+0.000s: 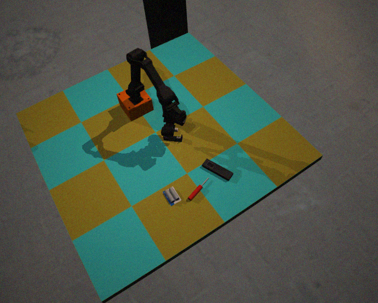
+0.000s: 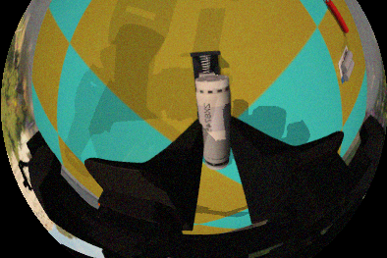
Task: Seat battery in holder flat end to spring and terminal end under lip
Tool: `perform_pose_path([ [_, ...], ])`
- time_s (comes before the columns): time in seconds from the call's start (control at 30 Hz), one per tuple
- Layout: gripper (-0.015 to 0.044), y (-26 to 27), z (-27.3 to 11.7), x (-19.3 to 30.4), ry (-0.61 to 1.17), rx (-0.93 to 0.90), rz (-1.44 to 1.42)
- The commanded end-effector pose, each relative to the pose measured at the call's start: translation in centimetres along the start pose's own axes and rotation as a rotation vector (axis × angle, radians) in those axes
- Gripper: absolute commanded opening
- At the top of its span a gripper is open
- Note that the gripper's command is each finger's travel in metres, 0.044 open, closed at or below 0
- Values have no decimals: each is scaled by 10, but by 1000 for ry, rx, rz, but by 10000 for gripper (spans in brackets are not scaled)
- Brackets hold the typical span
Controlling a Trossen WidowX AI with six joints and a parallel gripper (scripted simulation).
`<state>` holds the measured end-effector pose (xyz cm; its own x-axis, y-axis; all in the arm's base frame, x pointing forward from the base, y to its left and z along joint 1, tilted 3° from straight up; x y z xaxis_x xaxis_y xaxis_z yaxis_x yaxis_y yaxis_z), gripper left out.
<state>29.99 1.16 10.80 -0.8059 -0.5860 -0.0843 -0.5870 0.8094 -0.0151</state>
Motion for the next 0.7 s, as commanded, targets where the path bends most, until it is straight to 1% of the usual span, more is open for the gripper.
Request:
perform_pose_path([
  [0.0,65,2,-1,1,4,0,33],
  [0.1,65,2,3,0,28,0,34],
  [0.57,65,2,38,-10,245,9,24],
  [0.67,65,2,41,-11,265,9,22],
])
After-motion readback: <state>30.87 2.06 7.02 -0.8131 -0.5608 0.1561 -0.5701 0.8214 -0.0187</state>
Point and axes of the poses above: the point midway between the two fingers, 35 mm back from their tips, its own z axis out along the fingers, its own y axis across the jaws, x = y × z, the point moved 7 cm from there along -z, back along the fingers, and after that the axes turned 5 degrees about z, right-handed, at the moved point
